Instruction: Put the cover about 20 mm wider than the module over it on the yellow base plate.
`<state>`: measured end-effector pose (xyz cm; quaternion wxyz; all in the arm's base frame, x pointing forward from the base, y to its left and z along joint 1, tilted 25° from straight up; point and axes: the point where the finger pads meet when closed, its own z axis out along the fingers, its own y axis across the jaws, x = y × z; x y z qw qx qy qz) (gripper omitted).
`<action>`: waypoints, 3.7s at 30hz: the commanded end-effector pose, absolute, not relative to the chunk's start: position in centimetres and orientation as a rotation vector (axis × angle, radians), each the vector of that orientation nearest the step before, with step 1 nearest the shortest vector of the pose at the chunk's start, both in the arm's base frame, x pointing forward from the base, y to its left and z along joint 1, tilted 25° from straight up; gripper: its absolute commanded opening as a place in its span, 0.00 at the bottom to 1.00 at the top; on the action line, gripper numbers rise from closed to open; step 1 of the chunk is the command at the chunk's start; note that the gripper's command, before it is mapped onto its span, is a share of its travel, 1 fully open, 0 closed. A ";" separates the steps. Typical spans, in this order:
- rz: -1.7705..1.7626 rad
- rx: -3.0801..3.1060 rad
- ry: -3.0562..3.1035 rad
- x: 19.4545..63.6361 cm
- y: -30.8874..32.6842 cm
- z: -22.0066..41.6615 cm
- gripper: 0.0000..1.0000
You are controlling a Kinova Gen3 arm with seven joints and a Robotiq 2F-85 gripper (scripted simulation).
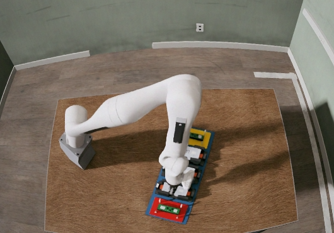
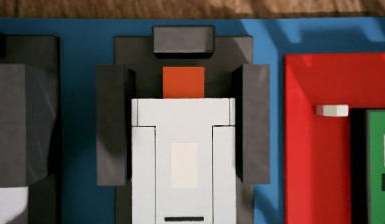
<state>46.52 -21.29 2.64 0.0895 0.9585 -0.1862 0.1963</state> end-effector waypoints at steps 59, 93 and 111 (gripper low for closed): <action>0.583 2.852 -0.554 46.9 -21.5 1.8 1.00; 0.583 2.852 -0.554 47.6 -22.0 0.0 1.00; 0.583 2.852 -0.554 47.9 -22.3 -1.0 1.00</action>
